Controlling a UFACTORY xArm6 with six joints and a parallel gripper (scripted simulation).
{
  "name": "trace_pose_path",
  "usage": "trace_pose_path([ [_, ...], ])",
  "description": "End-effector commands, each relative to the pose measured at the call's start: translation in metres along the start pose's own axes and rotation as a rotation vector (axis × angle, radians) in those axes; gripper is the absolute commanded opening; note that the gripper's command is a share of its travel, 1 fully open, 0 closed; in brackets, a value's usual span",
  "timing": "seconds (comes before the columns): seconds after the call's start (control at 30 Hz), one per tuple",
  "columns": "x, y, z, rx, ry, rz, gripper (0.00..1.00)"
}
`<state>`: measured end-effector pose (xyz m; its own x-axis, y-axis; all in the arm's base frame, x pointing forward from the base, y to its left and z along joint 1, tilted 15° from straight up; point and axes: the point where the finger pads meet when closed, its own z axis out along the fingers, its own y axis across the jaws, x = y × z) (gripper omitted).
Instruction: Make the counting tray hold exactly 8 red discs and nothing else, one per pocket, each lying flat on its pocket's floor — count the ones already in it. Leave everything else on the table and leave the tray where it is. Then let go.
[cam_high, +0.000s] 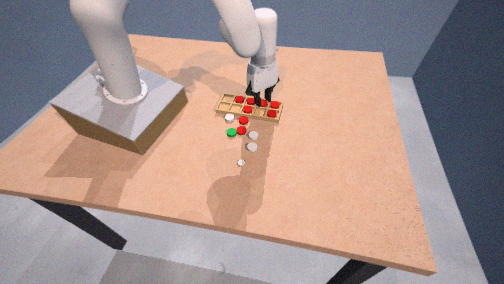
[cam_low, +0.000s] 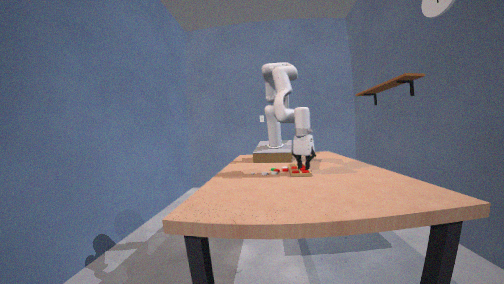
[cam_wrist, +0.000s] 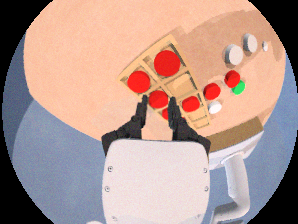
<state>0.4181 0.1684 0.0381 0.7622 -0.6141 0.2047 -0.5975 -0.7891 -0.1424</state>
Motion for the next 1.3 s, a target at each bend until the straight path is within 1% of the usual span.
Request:
trace_pose_path([
  [0.0,0.0,-0.001,-0.001,0.002,0.001,-0.001,0.47],
  [1.07,0.0,-0.001,-0.001,0.002,0.001,-0.001,0.47],
  [1.13,0.001,-0.001,-0.006,0.002,0.003,-0.001,0.47],
  [1.17,0.001,-0.001,-0.013,0.001,0.004,0.0,0.47],
  [1.27,0.001,-0.001,-0.042,0.001,0.005,0.0,0.47],
])
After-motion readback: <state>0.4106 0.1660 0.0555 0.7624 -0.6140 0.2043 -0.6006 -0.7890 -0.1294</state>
